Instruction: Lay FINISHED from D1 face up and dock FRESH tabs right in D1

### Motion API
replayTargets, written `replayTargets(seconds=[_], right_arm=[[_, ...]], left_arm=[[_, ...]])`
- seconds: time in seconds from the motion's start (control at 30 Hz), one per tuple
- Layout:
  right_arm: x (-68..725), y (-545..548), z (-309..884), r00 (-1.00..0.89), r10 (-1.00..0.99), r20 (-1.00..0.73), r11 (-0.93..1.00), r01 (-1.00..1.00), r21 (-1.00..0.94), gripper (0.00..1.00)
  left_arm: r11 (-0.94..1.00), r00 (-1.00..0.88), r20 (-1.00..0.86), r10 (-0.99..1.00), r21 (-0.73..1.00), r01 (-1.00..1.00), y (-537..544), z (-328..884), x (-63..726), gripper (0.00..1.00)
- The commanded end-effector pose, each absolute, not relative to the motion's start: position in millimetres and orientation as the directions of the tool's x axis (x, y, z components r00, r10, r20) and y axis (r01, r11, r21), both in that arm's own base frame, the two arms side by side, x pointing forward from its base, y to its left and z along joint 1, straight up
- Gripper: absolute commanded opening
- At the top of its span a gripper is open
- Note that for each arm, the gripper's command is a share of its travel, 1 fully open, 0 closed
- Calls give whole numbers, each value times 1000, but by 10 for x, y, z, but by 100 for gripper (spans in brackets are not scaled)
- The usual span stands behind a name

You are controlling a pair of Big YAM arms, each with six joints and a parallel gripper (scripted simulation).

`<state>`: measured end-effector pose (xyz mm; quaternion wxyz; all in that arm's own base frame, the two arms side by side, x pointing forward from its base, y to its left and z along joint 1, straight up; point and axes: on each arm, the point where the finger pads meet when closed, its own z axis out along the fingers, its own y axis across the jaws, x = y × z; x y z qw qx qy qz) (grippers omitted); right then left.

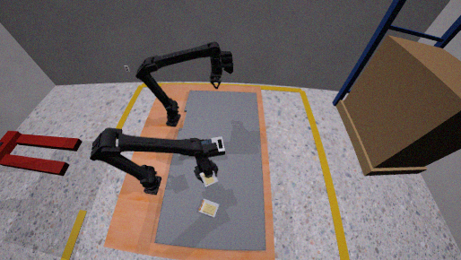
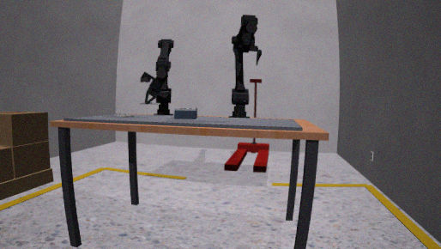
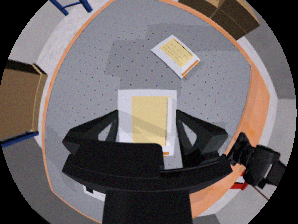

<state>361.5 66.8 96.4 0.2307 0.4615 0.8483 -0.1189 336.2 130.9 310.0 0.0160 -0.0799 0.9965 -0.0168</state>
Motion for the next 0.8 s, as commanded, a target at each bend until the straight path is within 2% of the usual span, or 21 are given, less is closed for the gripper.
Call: replayTargets(seconds=[0.0, 0.17, 0.43, 0.77], right_arm=[[3779, 741, 1135, -451, 736, -505, 545, 837, 47, 0], [3779, 741, 1135, -451, 736, -505, 545, 837, 47, 0], [3868, 502, 1442, -664, 635, -395, 686, 720, -108, 0], [3888, 251, 1753, -833, 496, -245, 821, 542, -181, 0]], left_arm=[[988, -986, -69, -151, -31, -149, 1336, 3302, 3408, 100], [988, -986, -69, -151, -31, -149, 1336, 3302, 3408, 100], [988, -986, -69, -151, -31, -149, 1336, 3302, 3408, 100], [988, -986, -69, -151, -31, -149, 1336, 3302, 3408, 100]])
